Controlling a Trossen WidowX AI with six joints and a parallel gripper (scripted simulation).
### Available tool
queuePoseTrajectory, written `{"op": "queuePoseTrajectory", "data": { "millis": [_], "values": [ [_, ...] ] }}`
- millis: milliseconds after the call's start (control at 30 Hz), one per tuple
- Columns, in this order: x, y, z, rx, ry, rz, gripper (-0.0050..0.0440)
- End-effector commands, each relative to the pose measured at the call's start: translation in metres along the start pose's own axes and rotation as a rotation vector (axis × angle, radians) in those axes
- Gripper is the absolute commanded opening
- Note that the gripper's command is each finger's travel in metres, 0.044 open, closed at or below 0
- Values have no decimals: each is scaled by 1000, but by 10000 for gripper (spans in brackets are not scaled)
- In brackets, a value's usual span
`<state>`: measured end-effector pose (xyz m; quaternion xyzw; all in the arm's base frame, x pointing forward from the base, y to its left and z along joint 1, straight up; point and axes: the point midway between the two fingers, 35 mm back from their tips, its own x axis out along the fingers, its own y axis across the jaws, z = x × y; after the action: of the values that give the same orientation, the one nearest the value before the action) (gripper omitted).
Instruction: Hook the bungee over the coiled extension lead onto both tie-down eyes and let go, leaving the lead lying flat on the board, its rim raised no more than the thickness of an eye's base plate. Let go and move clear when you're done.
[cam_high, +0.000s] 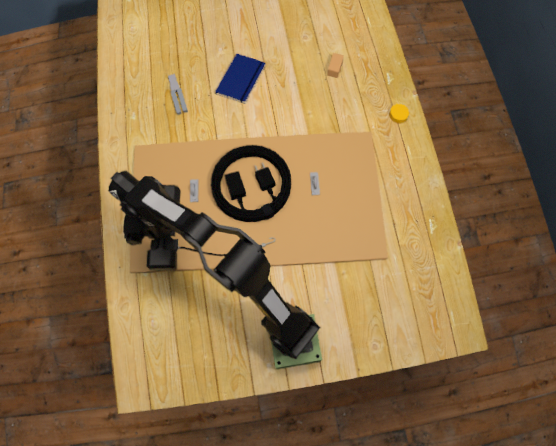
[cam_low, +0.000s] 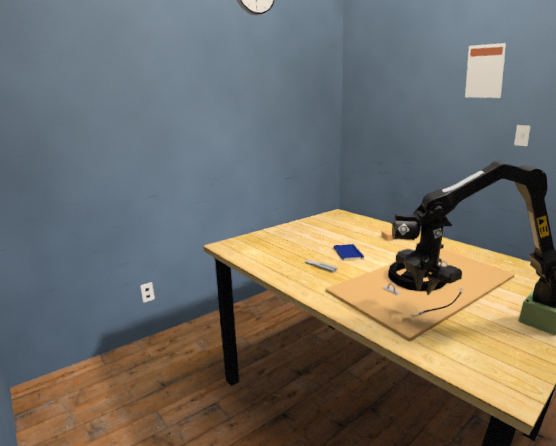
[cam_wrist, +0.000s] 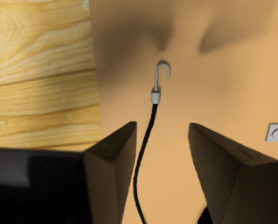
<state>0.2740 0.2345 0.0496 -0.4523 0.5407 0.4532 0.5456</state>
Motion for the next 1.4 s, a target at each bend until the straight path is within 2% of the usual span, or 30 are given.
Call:
{"op": "queuePoseTrajectory", "data": {
  "millis": [0,100,567,1133,1367],
  "values": [
    [-3,0,3,8,1,-13,150],
    [-2,-1,3,10,-2,-15,150],
    [41,0,1,9,5,-7,150],
    [66,1,0,7,5,-7,150],
    [63,-2,2,7,-6,-16,150]
  ]
}}
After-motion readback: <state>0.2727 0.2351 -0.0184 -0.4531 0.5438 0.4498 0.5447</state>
